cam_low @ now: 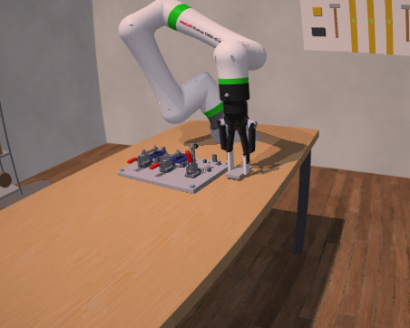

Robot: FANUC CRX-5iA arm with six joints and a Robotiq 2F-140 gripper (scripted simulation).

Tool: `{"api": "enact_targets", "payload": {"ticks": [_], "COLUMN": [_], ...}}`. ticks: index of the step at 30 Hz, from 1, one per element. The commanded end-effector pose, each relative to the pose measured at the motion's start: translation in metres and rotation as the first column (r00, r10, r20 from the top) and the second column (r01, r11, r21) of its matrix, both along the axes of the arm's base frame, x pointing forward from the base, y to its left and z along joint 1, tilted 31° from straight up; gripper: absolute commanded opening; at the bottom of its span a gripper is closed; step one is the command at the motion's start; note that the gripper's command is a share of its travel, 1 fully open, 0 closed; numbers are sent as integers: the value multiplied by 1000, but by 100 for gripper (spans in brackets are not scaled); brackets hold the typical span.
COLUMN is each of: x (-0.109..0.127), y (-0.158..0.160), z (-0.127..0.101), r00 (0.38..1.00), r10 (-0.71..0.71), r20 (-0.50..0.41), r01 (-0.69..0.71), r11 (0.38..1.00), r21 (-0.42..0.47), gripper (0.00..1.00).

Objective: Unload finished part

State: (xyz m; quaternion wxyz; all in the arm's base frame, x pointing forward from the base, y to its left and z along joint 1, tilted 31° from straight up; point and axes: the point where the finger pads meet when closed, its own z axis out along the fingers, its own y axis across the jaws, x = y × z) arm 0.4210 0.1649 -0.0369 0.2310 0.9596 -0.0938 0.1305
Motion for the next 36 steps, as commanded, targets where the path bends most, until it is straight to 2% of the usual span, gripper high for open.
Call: {"api": "enact_targets", "payload": {"ticks": [1, 36], "x": [0, 1], "y": [0, -2], "z": [0, -3], "r00": [1000, 1000], "r10": [0, 0], "r20": [0, 0], "r01": [0, 0], "r11": [1000, 1000], "r21": [0, 0], "gripper": [0, 0]}}
